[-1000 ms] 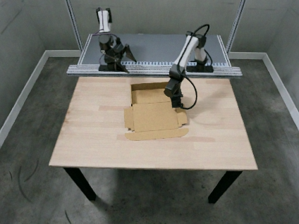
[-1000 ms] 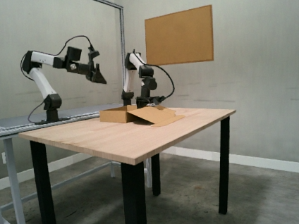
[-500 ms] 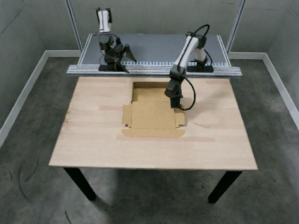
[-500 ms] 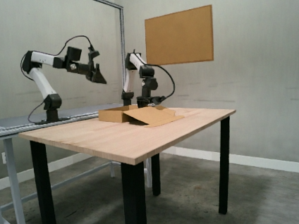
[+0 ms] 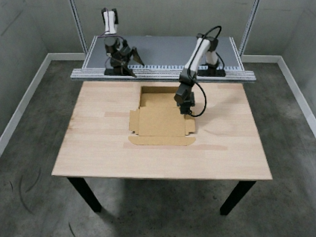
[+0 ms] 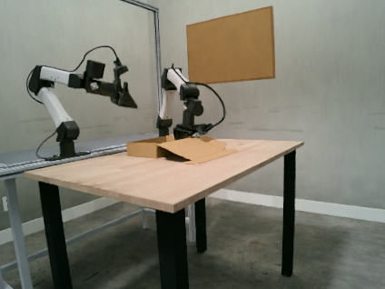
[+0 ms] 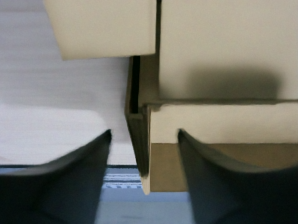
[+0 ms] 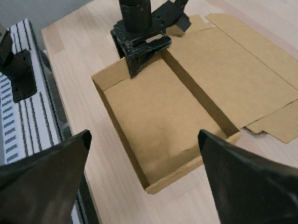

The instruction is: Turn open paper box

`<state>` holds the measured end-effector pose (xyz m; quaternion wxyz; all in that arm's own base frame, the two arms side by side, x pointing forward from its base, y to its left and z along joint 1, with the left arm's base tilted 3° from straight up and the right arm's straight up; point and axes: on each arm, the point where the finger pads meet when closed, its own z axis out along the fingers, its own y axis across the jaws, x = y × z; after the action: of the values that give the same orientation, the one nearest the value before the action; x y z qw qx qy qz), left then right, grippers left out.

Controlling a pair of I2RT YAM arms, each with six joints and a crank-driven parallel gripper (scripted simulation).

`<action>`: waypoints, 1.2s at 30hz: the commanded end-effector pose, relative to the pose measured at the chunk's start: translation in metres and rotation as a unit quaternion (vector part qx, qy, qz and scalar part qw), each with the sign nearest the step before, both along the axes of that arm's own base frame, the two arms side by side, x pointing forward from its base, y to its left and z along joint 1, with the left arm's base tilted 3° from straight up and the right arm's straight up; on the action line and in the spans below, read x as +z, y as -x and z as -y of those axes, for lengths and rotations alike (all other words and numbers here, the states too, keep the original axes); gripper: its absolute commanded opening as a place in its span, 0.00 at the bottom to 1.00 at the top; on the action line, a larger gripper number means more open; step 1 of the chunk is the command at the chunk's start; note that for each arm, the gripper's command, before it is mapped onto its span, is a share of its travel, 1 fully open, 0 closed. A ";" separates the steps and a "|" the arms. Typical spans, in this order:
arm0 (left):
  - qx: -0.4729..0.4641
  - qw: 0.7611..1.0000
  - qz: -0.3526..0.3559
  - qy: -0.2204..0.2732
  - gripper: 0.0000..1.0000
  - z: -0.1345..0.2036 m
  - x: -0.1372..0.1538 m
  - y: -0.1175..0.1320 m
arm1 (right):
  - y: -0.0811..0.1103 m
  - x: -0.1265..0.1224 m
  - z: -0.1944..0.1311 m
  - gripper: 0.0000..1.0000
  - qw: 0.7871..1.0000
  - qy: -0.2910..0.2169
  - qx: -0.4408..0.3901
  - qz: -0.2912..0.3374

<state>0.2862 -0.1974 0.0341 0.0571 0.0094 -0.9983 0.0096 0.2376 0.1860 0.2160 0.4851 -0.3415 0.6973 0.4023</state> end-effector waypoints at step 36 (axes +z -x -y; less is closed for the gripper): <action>0.058 0.965 0.250 -0.061 1.00 0.024 0.095 -0.040 | -0.005 0.068 -0.022 1.00 0.996 -0.067 0.033 0.050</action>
<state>0.3094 -0.2165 0.1112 -0.0907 0.0302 -0.9943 -0.0478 0.2407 0.2042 0.2684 0.5126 -0.3400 0.6498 0.4467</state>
